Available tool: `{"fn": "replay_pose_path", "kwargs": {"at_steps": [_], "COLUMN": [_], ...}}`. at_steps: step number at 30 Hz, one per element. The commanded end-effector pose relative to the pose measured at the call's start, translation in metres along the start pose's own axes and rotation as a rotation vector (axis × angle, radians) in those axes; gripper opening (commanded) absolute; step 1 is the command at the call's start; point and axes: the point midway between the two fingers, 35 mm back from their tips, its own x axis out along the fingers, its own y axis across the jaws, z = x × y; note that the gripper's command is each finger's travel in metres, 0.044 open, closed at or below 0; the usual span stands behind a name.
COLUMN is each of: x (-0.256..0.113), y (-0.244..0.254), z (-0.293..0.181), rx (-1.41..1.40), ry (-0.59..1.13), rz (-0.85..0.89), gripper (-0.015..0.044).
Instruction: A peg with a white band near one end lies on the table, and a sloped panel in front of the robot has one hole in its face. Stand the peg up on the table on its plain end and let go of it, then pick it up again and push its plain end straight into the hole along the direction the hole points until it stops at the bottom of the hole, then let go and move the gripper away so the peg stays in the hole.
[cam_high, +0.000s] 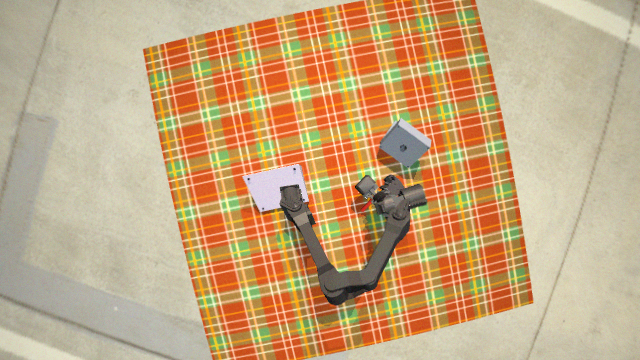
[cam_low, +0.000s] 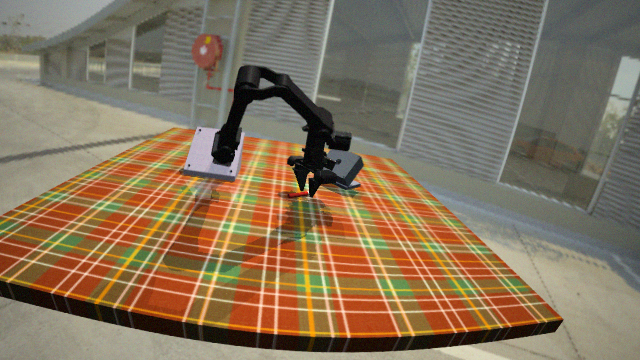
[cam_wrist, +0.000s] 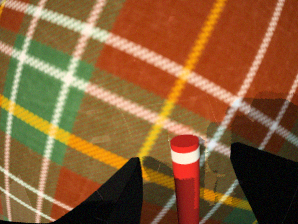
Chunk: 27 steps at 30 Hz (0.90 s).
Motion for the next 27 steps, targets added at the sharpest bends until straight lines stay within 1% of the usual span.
{"fn": "replay_pose_path", "kwargs": {"at_steps": [1,2,13,22,27], "x": [0.0011,0.0011,0.0011,0.0011,0.0011], "y": [0.001,0.001,0.001,0.001,0.001], "z": [-0.0009,-0.0009,-0.0009,-0.0009,-0.0009], "rx": [-0.007,-0.007,-0.007,-0.007,-0.007], "ry": [0.003,0.003,0.003,0.003,0.003], "rz": [-0.001,-0.001,-0.001,-0.001,-0.001], "gripper": [0.0125,0.011,0.011,0.005,0.0049]}}
